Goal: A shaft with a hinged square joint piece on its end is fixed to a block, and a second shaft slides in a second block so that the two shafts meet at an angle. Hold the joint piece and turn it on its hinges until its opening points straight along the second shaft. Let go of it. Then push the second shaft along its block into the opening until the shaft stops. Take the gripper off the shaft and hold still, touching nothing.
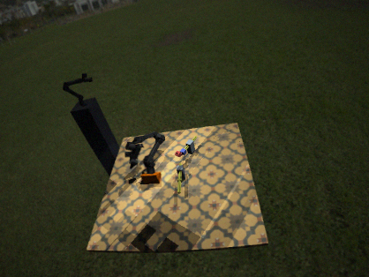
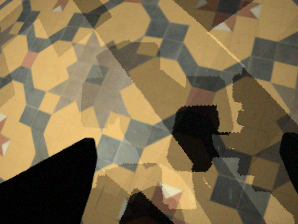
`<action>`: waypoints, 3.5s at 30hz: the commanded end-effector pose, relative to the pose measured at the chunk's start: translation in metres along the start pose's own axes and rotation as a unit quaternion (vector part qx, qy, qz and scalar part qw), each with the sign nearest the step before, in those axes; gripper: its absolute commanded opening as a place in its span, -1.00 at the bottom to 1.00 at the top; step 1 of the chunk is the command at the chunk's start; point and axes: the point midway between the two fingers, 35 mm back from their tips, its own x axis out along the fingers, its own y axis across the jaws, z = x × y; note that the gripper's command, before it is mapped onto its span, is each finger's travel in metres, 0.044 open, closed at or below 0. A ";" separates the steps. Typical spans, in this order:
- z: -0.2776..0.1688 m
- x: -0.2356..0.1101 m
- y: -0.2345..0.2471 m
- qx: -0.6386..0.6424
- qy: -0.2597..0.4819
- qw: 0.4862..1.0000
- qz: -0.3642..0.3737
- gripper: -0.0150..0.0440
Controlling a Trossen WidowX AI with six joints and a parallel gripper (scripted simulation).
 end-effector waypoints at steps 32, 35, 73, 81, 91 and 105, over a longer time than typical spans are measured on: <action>0.044 -0.039 0.007 -0.462 0.098 0.872 0.128 1.00; 0.048 -0.042 0.008 -0.502 0.100 0.847 0.146 1.00; 0.022 -0.143 0.113 -0.668 0.009 0.694 0.270 1.00; -0.044 -0.194 0.141 -0.657 0.006 0.690 0.304 1.00; -0.136 -0.237 0.126 -0.674 0.028 0.657 0.338 1.00; -0.224 -0.258 0.065 -0.663 0.095 0.667 0.328 1.00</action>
